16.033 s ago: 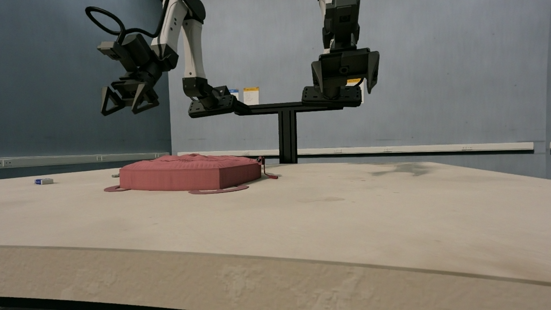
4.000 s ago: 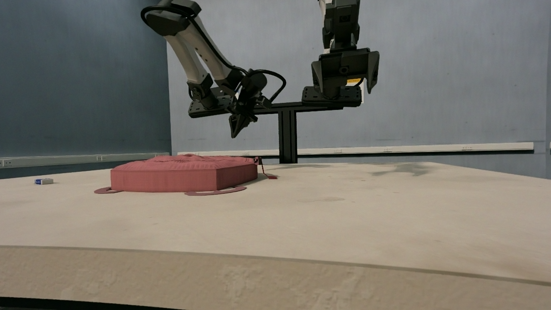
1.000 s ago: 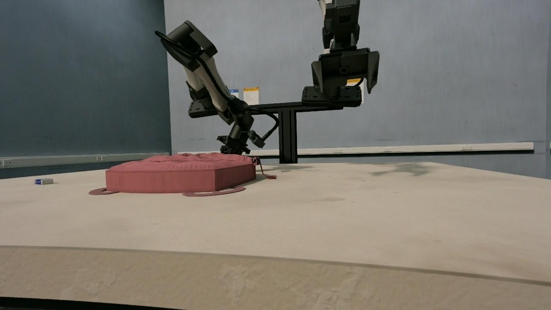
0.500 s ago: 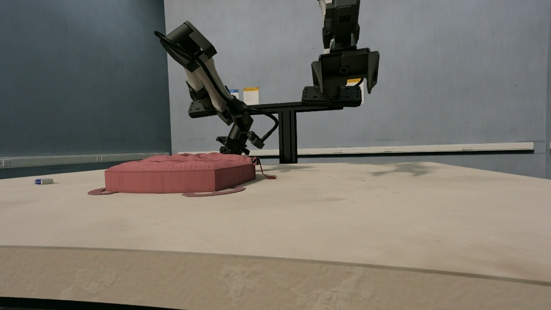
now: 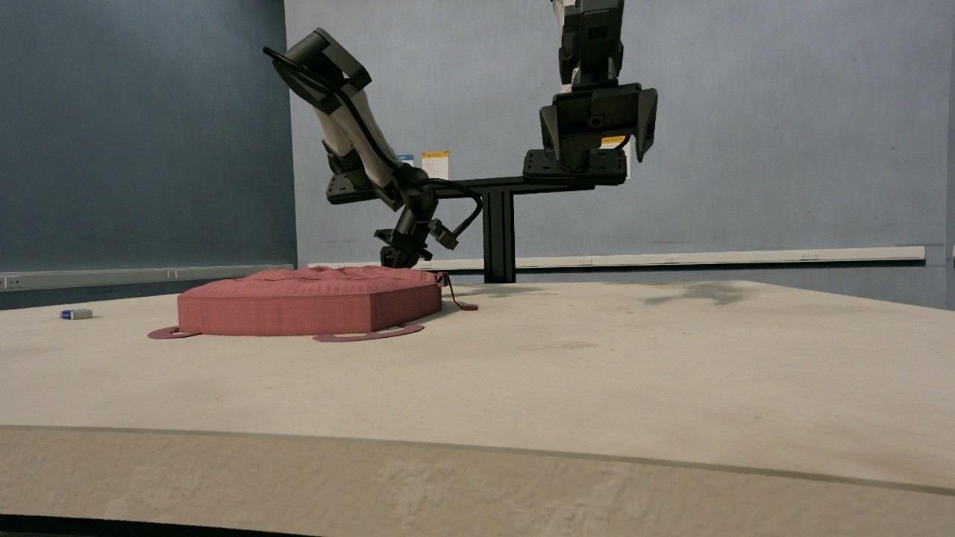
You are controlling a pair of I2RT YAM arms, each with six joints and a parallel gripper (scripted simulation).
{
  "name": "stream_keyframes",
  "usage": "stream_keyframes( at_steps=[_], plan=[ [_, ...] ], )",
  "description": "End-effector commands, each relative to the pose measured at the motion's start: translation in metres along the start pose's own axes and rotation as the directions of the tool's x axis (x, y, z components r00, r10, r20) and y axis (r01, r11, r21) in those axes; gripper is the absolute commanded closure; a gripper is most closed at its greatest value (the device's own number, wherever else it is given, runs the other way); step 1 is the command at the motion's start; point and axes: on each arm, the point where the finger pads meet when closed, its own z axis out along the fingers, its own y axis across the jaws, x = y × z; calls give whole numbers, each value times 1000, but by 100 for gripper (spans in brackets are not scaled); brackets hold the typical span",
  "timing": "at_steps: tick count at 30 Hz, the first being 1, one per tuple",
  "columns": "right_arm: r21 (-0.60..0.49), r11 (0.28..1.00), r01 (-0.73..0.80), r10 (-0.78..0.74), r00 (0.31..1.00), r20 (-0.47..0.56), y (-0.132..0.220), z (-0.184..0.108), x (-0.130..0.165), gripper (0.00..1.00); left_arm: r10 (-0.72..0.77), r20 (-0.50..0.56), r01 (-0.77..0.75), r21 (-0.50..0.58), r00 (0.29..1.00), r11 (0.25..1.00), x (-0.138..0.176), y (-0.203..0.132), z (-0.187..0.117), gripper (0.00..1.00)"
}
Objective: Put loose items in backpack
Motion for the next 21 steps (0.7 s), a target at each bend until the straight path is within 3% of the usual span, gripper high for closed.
stream_keyframes(
  at_steps=[1, 21],
  plan=[
    [26, 996, -86, 85, 996, 24, -14, -7, -13, 100, 2, 20, -2, -2, 1000, 1000, -7, 1, -1, 10],
    [30, 996, -80, 80, 997, 11, -16, -8, -5, 100, 2, 20, -2, -2, 1000, 1000, -7, 1, -1, 10]
  ],
)
